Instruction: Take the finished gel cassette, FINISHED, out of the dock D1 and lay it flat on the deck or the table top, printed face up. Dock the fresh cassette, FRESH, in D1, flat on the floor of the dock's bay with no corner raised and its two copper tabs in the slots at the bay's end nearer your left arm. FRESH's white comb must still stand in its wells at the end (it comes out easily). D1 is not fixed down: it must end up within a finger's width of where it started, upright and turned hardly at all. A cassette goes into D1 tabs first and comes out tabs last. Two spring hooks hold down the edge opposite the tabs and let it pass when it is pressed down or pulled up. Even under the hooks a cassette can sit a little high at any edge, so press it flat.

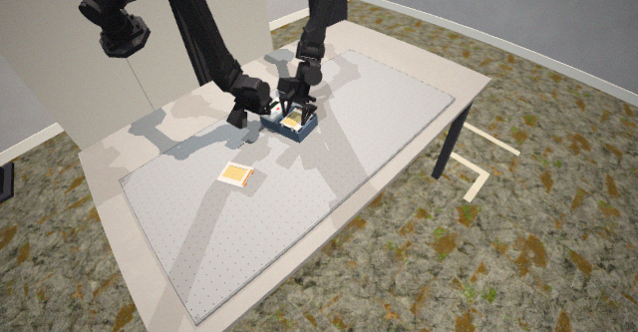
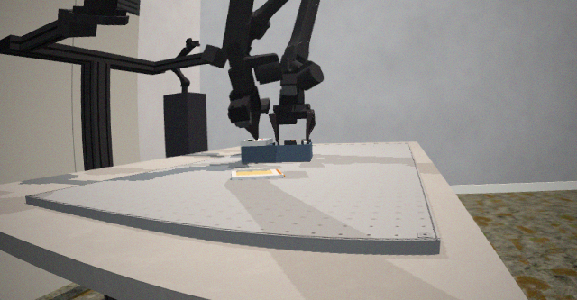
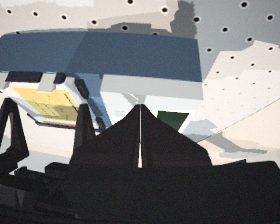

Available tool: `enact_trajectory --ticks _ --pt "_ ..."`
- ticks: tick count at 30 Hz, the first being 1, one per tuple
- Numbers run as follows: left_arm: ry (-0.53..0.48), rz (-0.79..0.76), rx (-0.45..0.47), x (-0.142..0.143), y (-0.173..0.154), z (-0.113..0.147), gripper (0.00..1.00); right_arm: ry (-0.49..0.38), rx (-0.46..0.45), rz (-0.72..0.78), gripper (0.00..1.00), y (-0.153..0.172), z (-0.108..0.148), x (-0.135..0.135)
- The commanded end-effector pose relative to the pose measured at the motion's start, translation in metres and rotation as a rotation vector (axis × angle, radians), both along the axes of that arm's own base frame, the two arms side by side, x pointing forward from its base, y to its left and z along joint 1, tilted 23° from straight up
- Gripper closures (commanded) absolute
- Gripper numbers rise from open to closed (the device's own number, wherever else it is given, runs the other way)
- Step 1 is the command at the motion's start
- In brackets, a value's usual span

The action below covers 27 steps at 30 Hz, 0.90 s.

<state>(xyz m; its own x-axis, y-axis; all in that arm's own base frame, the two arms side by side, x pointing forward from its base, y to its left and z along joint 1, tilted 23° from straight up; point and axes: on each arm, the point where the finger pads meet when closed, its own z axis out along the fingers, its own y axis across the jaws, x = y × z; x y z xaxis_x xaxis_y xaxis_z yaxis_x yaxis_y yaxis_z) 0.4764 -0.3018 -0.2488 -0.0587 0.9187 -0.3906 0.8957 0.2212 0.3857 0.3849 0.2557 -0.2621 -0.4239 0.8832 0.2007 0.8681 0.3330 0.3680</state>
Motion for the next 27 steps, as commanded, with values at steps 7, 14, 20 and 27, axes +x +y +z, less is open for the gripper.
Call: enact_trajectory --ticks 7,14,20,27 --pt "-0.012 -0.01 -0.021 0.0004 -0.0008 0.0051 1.0 0.048 -0.086 -0.064 1.0 -0.047 -0.0514 -0.0064" --pt "-0.015 -0.016 -0.033 0.0001 -0.0008 0.0059 1.0 0.048 -0.086 -0.064 1.0 -0.047 -0.0514 -0.0064" --pt "-0.018 -0.022 -0.048 -0.0004 -0.0008 0.0069 1.0 0.048 -0.086 -0.064 1.0 -0.047 -0.0514 -0.0064" --pt "-0.019 -0.024 -0.052 -0.0005 -0.0007 0.0072 1.0 0.048 -0.086 -0.064 1.0 -0.047 -0.0514 -0.0064"
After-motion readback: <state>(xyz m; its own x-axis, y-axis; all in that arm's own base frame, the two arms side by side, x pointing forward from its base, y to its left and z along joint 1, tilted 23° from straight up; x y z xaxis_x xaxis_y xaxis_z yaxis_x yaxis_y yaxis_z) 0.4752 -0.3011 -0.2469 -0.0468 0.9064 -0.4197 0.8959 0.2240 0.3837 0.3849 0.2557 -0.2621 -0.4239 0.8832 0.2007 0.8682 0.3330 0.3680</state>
